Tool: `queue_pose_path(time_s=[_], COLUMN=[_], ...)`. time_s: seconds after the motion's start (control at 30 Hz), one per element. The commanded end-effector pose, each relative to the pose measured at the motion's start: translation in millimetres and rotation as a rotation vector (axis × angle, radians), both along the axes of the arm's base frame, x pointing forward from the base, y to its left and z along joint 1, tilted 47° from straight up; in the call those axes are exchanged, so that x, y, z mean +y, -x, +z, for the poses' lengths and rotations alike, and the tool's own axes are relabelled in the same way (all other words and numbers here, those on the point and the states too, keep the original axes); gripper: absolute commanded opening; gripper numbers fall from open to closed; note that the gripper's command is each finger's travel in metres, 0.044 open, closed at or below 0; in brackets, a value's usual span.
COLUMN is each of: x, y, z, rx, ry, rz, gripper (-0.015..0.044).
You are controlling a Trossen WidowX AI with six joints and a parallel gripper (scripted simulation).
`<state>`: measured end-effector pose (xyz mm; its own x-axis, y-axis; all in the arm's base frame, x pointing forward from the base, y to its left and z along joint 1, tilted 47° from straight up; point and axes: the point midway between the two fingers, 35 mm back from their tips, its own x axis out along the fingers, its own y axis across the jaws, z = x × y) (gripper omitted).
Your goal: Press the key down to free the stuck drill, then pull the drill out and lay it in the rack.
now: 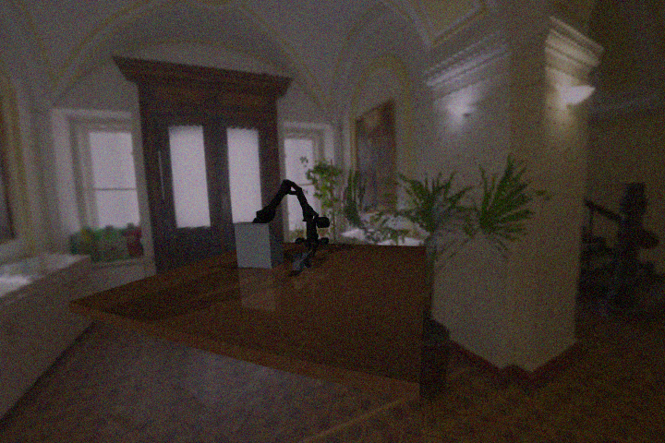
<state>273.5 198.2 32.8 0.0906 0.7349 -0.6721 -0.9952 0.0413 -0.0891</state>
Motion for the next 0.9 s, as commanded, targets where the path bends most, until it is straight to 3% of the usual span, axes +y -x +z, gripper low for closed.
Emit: queue_pose_path(time_s=[0.0,0.87], x=[-2.3,-15.1], y=[0.3,1.6], z=[1.9,9.3], rx=[0.002,0.002], ry=[0.003,0.004], rz=[-0.004,-0.004], gripper=[0.0000,0.0000])
